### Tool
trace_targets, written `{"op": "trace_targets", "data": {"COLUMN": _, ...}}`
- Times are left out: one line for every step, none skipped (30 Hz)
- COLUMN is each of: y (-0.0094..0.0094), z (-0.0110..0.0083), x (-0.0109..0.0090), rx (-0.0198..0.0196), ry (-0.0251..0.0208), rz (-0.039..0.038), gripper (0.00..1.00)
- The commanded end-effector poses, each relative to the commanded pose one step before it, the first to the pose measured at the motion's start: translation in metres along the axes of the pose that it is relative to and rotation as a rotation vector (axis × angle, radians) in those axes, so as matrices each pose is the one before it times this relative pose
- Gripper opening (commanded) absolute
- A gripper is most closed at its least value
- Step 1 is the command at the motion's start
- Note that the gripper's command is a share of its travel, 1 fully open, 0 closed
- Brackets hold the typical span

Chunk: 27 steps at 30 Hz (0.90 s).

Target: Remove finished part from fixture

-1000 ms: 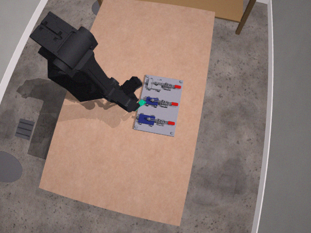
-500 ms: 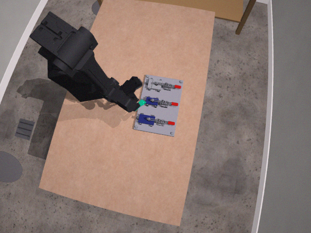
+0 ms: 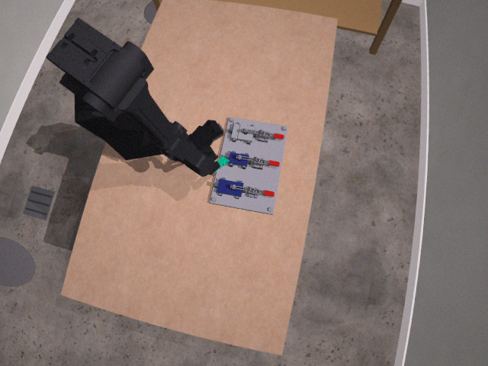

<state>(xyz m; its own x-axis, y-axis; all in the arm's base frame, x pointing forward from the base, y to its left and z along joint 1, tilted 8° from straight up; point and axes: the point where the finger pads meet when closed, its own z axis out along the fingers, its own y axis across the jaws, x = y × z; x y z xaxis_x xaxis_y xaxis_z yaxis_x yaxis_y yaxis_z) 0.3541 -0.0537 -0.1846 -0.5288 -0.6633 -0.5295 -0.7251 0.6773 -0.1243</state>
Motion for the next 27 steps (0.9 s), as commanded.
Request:
{"op": "trace_targets", "data": {"y": -0.01003, "z": -0.00019, "x": -0.00598, "rx": 0.02646, "ry": -0.01313, "rz": -0.01031, "gripper": 1.00}}
{"op": "trace_targets", "data": {"y": -0.00015, "z": 0.00002, "x": -0.00013, "rx": 0.00024, "ry": -0.00017, "rz": -0.00042, "gripper": 1.00}}
{"op": "trace_targets", "data": {"y": -0.00015, "z": 0.00002, "x": -0.00014, "rx": 0.00024, "ry": -0.00016, "rz": -0.00029, "gripper": 1.00}}
{"op": "trace_targets", "data": {"y": -0.00015, "z": 0.00002, "x": -0.00014, "rx": 0.00024, "ry": -0.00017, "rz": -0.00028, "gripper": 1.00}}
{"op": "trace_targets", "data": {"y": -0.00015, "z": 0.00002, "x": -0.00014, "rx": 0.00024, "ry": -0.00017, "rz": -0.00031, "gripper": 1.00}}
{"op": "trace_targets", "data": {"y": -0.00015, "z": 0.00002, "x": -0.00014, "rx": 0.00024, "ry": -0.00016, "rz": -0.00034, "gripper": 1.00}}
{"op": "trace_targets", "data": {"y": -0.00015, "z": 0.00002, "x": -0.00013, "rx": 0.00024, "ry": -0.00016, "rz": -0.00034, "gripper": 1.00}}
{"op": "trace_targets", "data": {"y": -0.00015, "z": 0.00002, "x": -0.00013, "rx": 0.00024, "ry": -0.00016, "rz": -0.00033, "gripper": 1.00}}
{"op": "trace_targets", "data": {"y": -0.00012, "z": 0.00001, "x": -0.00013, "rx": 0.00020, "ry": -0.00015, "rz": -0.00031, "gripper": 1.00}}
{"op": "trace_targets", "data": {"y": -0.00006, "z": 0.00000, "x": -0.00011, "rx": 0.00012, "ry": -0.00011, "rz": -0.00026, "gripper": 1.00}}
{"op": "trace_targets", "data": {"y": -0.00006, "z": 0.00000, "x": -0.00011, "rx": 0.00012, "ry": -0.00011, "rz": -0.00026, "gripper": 1.00}}
{"op": "trace_targets", "data": {"y": -0.00006, "z": 0.00000, "x": -0.00011, "rx": 0.00011, "ry": -0.00011, "rz": -0.00026, "gripper": 1.00}}
{"op": "trace_targets", "data": {"y": -0.00006, "z": 0.00000, "x": -0.00011, "rx": 0.00011, "ry": -0.00011, "rz": -0.00026, "gripper": 1.00}}
{"op": "trace_targets", "data": {"y": -0.00006, "z": 0.00000, "x": -0.00011, "rx": 0.00011, "ry": -0.00011, "rz": -0.00026, "gripper": 1.00}}
{"op": "trace_targets", "data": {"y": -0.00006, "z": 0.00000, "x": -0.00011, "rx": 0.00011, "ry": -0.00011, "rz": -0.00026, "gripper": 1.00}}
{"op": "trace_targets", "data": {"y": -0.00006, "z": 0.00000, "x": -0.00011, "rx": 0.00011, "ry": -0.00011, "rz": -0.00026, "gripper": 1.00}}
{"op": "trace_targets", "data": {"y": 0.00000, "z": 0.00000, "x": 0.00000, "rx": 0.00000, "ry": 0.00000, "rz": 0.00000, "gripper": 1.00}}
{"op": "trace_targets", "data": {"y": 0.00000, "z": 0.00000, "x": 0.00000, "rx": 0.00000, "ry": 0.00000, "rz": 0.00000, "gripper": 1.00}}
{"op": "trace_targets", "data": {"y": -0.00006, "z": 0.00000, "x": -0.00011, "rx": 0.00011, "ry": -0.00011, "rz": -0.00029, "gripper": 1.00}}
{"op": "trace_targets", "data": {"y": -0.00006, "z": 0.00000, "x": -0.00011, "rx": 0.00011, "ry": -0.00011, "rz": -0.00025, "gripper": 1.00}}
{"op": "trace_targets", "data": {"y": -0.00006, "z": 0.00000, "x": -0.00011, "rx": 0.00011, "ry": -0.00011, "rz": -0.00025, "gripper": 1.00}}
{"op": "trace_targets", "data": {"y": -0.00006, "z": 0.00000, "x": -0.00011, "rx": 0.00011, "ry": -0.00011, "rz": -0.00026, "gripper": 1.00}}
{"op": "trace_targets", "data": {"y": -0.00006, "z": 0.00000, "x": -0.00011, "rx": 0.00011, "ry": -0.00011, "rz": -0.00026, "gripper": 1.00}}
{"op": "trace_targets", "data": {"y": -0.00006, "z": 0.00000, "x": -0.00011, "rx": 0.00011, "ry": -0.00011, "rz": -0.00027, "gripper": 1.00}}
{"op": "trace_targets", "data": {"y": -0.00006, "z": 0.00000, "x": -0.00011, "rx": 0.00011, "ry": -0.00011, "rz": -0.00026, "gripper": 1.00}}
{"op": "trace_targets", "data": {"y": 0.00015, "z": 0.00019, "x": -0.00036, "rx": -0.00047, "ry": 0.00017, "rz": 0.00110, "gripper": 1.00}}
{"op": "trace_targets", "data": {"y": 0.00214, "z": 0.00118, "x": -0.00115, "rx": -0.00678, "ry": 0.00340, "rz": 0.00230, "gripper": 1.00}}
